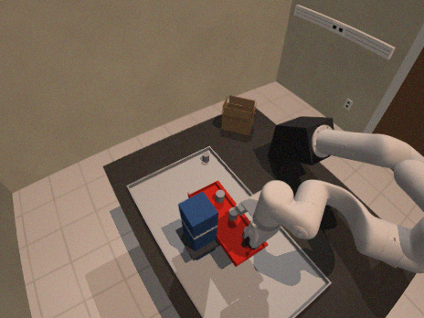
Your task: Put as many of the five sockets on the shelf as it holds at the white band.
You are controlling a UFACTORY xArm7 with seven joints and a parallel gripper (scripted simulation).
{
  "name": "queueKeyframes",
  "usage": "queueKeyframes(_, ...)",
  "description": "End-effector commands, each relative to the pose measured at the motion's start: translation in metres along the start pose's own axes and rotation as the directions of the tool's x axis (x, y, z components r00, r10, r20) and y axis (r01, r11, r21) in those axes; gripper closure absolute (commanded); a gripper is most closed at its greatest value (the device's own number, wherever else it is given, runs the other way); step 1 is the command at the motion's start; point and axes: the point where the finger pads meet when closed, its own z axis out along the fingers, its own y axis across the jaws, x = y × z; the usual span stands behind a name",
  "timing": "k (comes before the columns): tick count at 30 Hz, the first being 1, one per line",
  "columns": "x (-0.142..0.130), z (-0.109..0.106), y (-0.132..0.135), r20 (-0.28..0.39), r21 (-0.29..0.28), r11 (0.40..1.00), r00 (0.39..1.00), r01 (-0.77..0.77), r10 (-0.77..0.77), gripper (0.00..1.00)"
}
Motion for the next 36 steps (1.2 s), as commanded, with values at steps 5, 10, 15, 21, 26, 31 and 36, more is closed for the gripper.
queueKeyframes(5,0.0,-0.017,-0.001,-0.001,0.005,1.0,1.0,0.0,0.001,1.0)
queueKeyframes(10,0.0,-0.02,-0.001,-0.001,0.005,1.0,1.0,-0.001,0.001,1.0)
queueKeyframes(15,0.0,-0.02,-0.001,-0.001,0.005,1.0,1.0,-0.001,0.001,1.0)
queueKeyframes(21,0.0,-0.021,-0.001,-0.001,0.005,1.0,1.0,0.0,0.001,1.0)
queueKeyframes(26,0.0,-0.033,-0.001,-0.001,0.005,1.0,1.0,0.0,0.001,1.0)
queueKeyframes(31,0.0,-0.048,-0.001,-0.001,0.005,1.0,1.0,0.0,0.001,1.0)
queueKeyframes(36,0.0,-0.05,-0.001,-0.001,0.005,1.0,1.0,-0.001,0.001,1.0)
